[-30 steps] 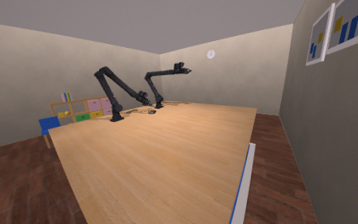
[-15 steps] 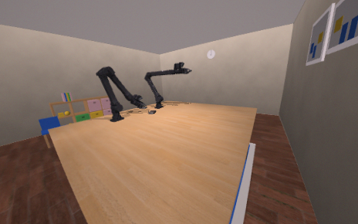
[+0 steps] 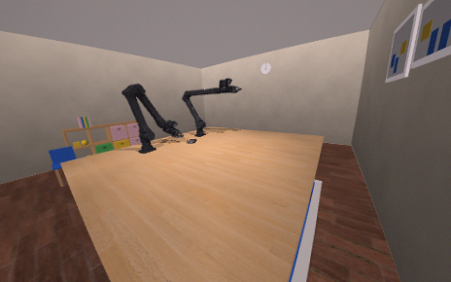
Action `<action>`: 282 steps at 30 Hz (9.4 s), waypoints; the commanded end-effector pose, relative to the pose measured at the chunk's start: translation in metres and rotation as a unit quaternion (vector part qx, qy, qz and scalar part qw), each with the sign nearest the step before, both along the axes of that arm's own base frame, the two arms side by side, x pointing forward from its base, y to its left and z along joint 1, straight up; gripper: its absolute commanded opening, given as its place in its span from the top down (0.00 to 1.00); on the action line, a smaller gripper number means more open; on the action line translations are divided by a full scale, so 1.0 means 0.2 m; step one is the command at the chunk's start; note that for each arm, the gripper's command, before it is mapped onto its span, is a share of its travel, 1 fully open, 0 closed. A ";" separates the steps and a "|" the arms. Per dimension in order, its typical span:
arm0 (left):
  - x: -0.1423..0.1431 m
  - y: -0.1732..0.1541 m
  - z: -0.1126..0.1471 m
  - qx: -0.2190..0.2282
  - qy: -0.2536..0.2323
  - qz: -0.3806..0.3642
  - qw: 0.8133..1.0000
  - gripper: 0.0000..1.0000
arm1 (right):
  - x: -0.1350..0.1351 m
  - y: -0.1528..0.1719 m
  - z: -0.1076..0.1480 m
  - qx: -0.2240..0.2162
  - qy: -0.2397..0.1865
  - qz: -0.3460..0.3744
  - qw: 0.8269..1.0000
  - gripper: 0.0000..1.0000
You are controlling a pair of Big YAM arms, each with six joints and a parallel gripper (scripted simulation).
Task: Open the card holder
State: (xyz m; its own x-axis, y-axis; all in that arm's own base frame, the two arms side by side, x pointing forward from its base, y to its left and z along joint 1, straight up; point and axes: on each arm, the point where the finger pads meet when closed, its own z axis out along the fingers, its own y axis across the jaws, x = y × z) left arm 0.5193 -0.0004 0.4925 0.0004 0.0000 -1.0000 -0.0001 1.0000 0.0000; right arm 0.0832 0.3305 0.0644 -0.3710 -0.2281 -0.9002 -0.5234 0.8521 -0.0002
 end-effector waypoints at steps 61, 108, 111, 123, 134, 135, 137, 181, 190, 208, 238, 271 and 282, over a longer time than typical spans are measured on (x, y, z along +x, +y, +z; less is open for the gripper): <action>-0.01 -0.02 -0.02 0.005 0.002 -0.003 1.000 0.64 | 0.27 0.24 0.03 0.019 -0.003 -0.003 1.000 0.79; -0.01 -0.02 -0.02 0.005 0.002 -0.003 1.000 0.64 | 0.40 0.32 0.26 0.023 -0.007 -0.002 1.000 0.79; -0.01 -0.02 -0.02 0.005 0.002 -0.003 1.000 0.64 | 0.41 0.33 0.24 0.019 -0.004 -0.003 1.000 0.79; -0.01 -0.02 -0.02 0.005 0.002 -0.003 1.000 0.64 | 0.46 0.35 0.32 0.025 -0.008 -0.003 1.000 0.79; -0.01 -0.02 -0.02 0.005 0.002 -0.003 1.000 0.64 | 0.50 0.38 0.36 0.029 -0.009 -0.002 1.000 0.79; -0.01 -0.02 -0.02 0.005 0.002 -0.003 1.000 0.64 | 0.50 0.38 0.36 0.026 -0.009 -0.002 1.000 0.79; -0.01 -0.02 -0.02 0.005 0.002 -0.003 1.000 0.64 | 0.51 0.38 0.34 0.018 -0.008 -0.002 1.000 0.79; -0.01 -0.02 -0.02 0.005 0.002 -0.003 1.000 0.64 | 0.67 0.49 0.36 0.026 -0.009 0.000 1.000 0.79; -0.01 -0.02 -0.02 0.005 0.002 -0.003 1.000 0.64 | 0.67 0.49 0.35 0.023 -0.008 0.000 1.000 0.79; -0.01 -0.02 -0.02 0.005 0.002 -0.003 1.000 0.64 | 0.55 0.35 0.28 0.014 0.003 0.000 1.000 0.79; -0.01 -0.02 -0.02 0.005 0.002 -0.003 1.000 0.64 | 0.45 0.31 0.24 0.029 0.001 0.001 1.000 0.79; -0.01 -0.02 -0.02 0.005 0.002 -0.003 1.000 0.64 | 0.36 0.24 0.08 0.010 0.003 0.000 1.000 0.79; -0.01 -0.02 -0.02 0.005 0.002 -0.003 1.000 0.64 | 0.33 0.23 0.06 0.011 0.002 0.000 1.000 0.79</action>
